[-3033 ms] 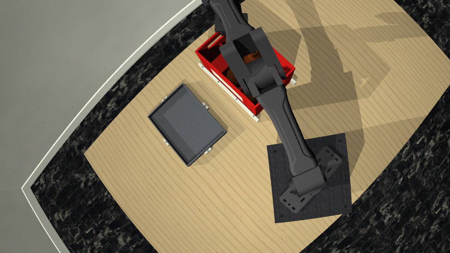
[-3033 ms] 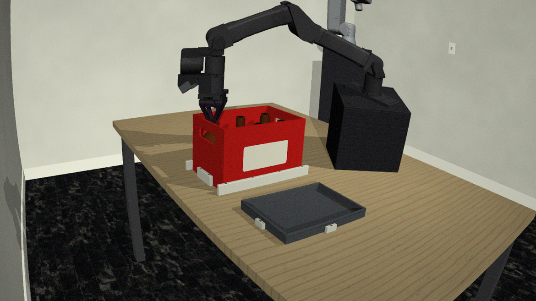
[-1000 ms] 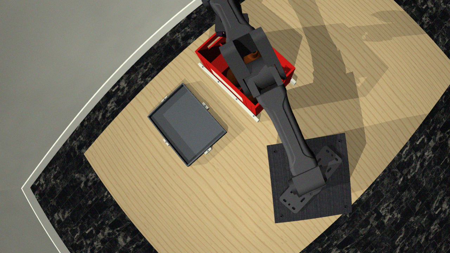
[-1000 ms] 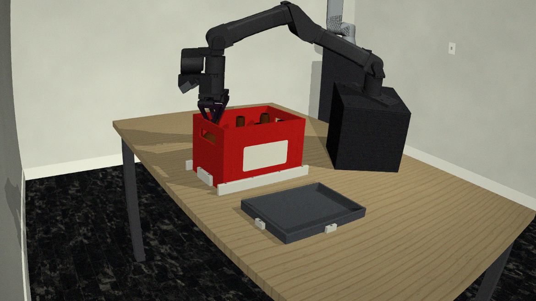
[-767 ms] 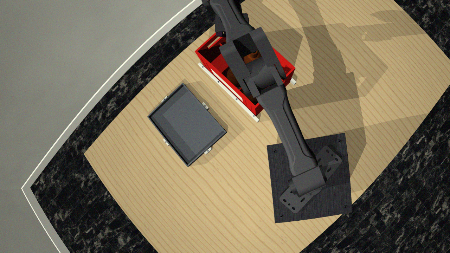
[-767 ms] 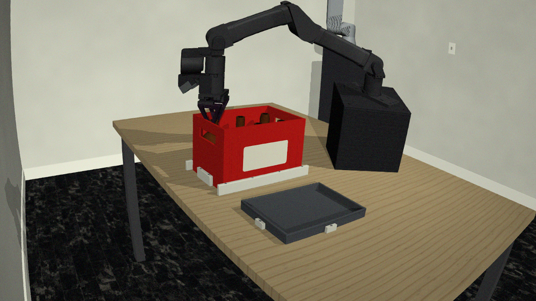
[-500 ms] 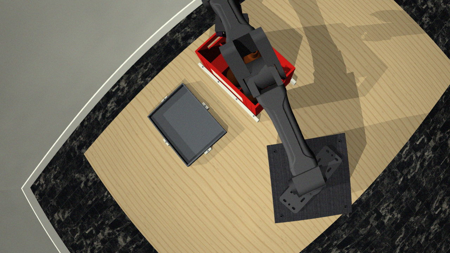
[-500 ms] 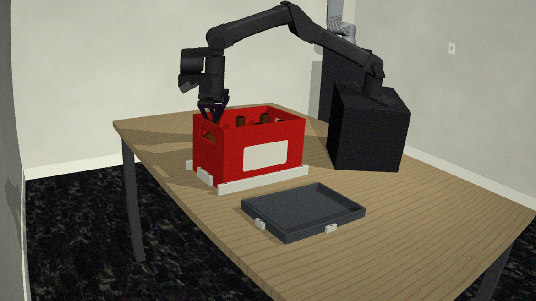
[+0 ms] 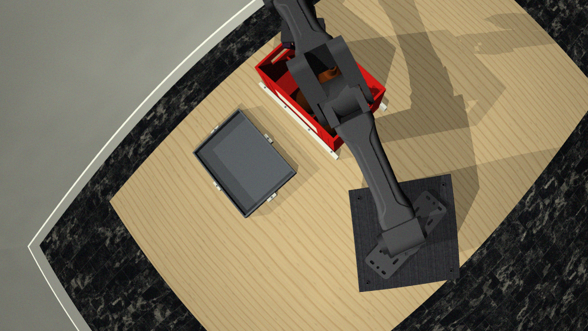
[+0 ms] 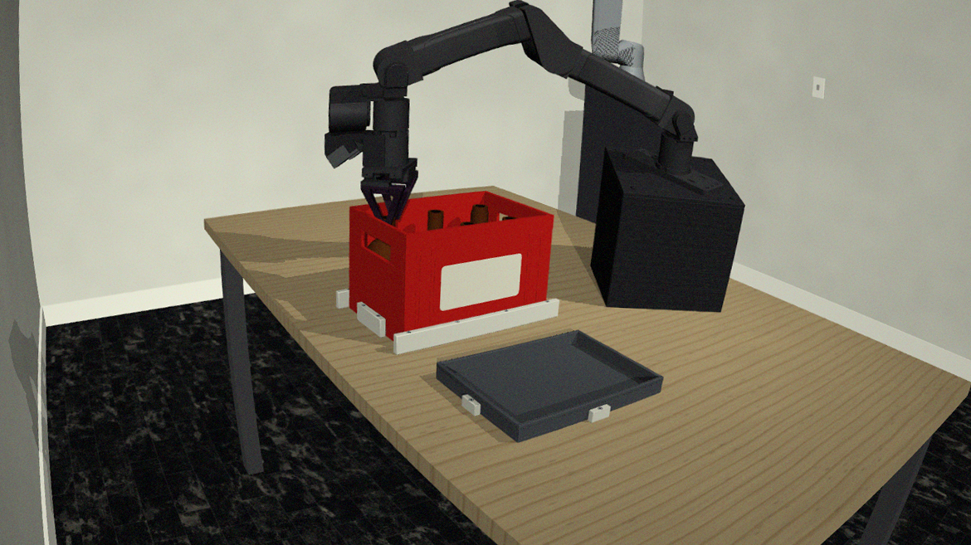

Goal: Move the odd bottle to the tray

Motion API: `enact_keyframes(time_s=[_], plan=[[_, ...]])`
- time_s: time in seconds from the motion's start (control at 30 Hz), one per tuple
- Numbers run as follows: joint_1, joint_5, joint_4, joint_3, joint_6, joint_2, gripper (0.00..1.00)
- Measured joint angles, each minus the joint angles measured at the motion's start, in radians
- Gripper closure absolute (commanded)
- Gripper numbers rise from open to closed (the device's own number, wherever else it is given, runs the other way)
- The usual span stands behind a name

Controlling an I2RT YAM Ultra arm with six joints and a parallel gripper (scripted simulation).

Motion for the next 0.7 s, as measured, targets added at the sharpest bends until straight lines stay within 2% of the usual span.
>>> enact_keyframes(time_s=[0.2,0.7], plan=[[0.0,0.0,-0.036,0.028,-0.005,-0.025,0.39],[-0.017,-0.001,-0.164,0.166,-0.016,-0.028,0.39]])
